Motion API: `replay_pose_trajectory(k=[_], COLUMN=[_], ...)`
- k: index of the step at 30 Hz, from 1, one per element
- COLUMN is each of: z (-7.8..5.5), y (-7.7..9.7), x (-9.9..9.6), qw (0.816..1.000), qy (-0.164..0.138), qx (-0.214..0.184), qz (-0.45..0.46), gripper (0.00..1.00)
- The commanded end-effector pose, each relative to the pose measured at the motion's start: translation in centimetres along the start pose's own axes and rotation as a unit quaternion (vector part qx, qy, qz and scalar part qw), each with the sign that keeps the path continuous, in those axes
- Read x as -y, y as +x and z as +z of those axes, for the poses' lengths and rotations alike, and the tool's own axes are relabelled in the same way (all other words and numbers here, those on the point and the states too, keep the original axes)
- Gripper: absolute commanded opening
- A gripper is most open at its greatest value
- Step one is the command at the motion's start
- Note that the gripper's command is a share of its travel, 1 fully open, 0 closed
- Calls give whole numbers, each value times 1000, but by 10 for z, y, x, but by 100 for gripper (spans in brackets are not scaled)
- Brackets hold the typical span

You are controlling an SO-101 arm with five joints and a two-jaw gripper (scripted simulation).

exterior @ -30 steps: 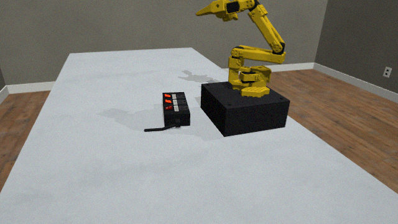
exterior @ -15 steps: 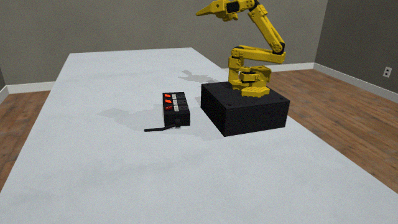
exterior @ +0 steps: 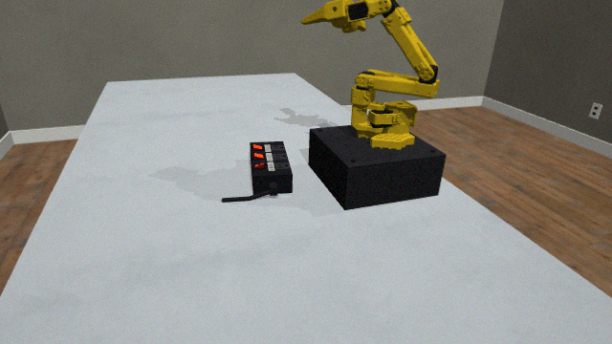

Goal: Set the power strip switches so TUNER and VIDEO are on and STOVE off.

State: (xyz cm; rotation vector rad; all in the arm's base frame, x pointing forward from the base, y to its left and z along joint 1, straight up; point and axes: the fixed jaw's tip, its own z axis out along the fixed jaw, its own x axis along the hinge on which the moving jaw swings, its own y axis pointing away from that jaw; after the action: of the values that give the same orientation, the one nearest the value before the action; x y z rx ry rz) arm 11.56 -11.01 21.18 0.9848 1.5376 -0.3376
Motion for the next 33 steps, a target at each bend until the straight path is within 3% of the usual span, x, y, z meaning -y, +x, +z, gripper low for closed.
replay_pose_trajectory(k=[1, 19, 20, 33], z=[0, 0, 0, 0], y=[0, 0, 0, 1], x=[0, 0, 0, 0], qw=[1000, 1000, 1000, 1000], qy=[0, 0, 0, 0], qx=[0, 0, 0, -4], qz=[0, 0, 0, -10], gripper=[100, 100, 0, 0])
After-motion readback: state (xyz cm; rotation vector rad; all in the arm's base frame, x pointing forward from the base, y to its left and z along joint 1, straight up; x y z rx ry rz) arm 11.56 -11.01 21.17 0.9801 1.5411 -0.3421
